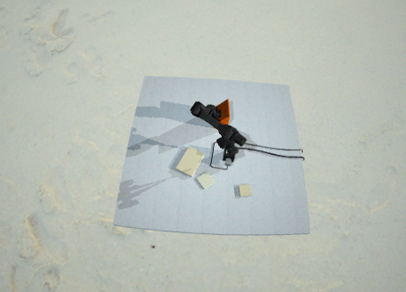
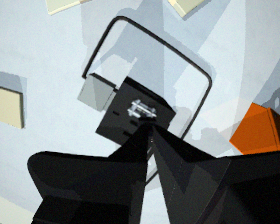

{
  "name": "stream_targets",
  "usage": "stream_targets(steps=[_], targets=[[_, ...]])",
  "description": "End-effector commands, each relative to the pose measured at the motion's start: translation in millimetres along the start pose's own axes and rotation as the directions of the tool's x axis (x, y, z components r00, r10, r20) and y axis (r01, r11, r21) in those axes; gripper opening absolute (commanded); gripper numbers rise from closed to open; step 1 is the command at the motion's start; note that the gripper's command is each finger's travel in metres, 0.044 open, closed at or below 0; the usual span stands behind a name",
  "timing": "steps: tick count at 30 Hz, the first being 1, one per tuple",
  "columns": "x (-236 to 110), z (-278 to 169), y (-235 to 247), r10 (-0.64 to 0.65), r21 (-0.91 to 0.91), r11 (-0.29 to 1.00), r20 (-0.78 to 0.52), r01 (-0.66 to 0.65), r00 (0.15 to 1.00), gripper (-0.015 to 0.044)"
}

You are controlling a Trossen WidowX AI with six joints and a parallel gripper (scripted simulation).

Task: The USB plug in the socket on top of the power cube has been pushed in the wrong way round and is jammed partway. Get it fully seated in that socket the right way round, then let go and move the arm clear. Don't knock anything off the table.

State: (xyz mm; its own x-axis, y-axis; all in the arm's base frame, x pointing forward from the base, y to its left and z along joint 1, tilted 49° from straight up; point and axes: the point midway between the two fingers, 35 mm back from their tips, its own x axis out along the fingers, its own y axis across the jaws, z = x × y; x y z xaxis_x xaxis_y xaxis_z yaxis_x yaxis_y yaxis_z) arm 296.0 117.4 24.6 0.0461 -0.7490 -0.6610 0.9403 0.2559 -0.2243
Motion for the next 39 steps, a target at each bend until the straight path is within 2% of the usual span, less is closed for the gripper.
stream_targets(steps=[1, 10, 19, 39], targets=[[0.1, -0.2, 0.2, 0.001, -0.121, 0.993, -0.001, -0.001, 1.000, 0.0000], [0.1, -0.2, 0.2, 0.001, -0.349, 0.937, -0.001, -0.001, 1.000, 0.0000], [0.1, -0.2, 0.2, 0.001, -0.558, 0.830, -0.001, -0.002, 1.000, 0.0000], [0.1, -0.1, 0.3, 0.001, -0.898, 0.439, -0.001, -0.002, 1.000, 0.0000]])
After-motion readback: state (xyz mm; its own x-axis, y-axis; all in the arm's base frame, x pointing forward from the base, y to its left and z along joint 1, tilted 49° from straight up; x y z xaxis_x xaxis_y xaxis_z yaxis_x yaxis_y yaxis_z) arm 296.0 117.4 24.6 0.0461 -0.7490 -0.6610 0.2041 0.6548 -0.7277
